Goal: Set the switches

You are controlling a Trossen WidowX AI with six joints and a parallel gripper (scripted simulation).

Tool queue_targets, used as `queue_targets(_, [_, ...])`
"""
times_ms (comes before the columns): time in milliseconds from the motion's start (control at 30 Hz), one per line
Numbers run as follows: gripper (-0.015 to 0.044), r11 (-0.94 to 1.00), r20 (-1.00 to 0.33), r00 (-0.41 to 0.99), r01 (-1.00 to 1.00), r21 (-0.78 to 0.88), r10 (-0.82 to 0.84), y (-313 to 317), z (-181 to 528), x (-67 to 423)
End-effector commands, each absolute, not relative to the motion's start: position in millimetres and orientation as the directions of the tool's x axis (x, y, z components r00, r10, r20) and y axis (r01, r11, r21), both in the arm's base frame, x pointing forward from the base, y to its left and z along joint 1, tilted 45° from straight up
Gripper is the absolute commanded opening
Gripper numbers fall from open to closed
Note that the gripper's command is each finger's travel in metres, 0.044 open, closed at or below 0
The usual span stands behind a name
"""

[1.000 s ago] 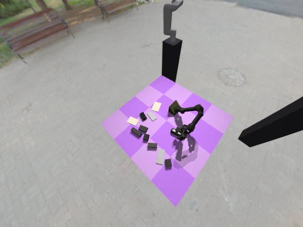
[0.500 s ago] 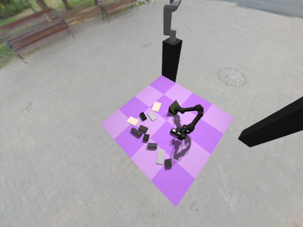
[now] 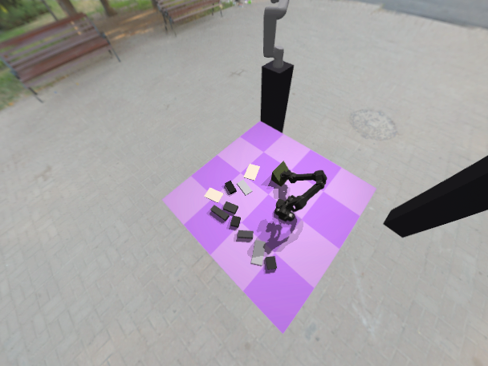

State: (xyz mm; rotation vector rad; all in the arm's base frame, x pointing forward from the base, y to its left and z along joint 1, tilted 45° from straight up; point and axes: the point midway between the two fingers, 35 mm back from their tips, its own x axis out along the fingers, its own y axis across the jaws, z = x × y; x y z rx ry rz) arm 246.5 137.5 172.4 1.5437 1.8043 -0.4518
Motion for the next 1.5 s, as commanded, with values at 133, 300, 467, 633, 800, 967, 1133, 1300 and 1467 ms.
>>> queue_targets(133, [0.0440, 0.234, -0.694, -0.039, 0.953, 0.190, 0.719, 132.2, 174.6, 246.8])
queue_targets(300, [0.0440, 0.234, -0.694, -0.039, 0.953, 0.190, 0.719, 132.2, 174.6, 246.8])
queue_targets(467, [0.0440, 0.234, -0.694, -0.039, 0.953, 0.190, 0.719, 132.2, 174.6, 246.8])
queue_targets(633, [0.0309, 0.343, -0.676, 0.032, 0.843, 0.414, 0.736, 126.8, 176.9, 245.7])
queue_targets(800, [0.0177, 0.511, -0.624, 0.167, 0.436, 0.741, 0.763, 116.6, 182.0, 242.2])
queue_targets(967, [0.0046, 0.606, -0.559, 0.290, -0.099, 0.789, 0.776, 107.0, 186.0, 237.0])
queue_targets(1133, [0.0000, 0.625, -0.524, 0.346, -0.356, 0.694, 0.778, 102.5, 187.4, 233.9])
queue_targets(1300, [0.0000, 0.625, -0.524, 0.346, -0.356, 0.694, 0.778, 102.5, 187.4, 233.9])
queue_targets(1467, [0.0000, 0.625, -0.524, 0.346, -0.356, 0.694, 0.778, 102.5, 187.4, 233.9])
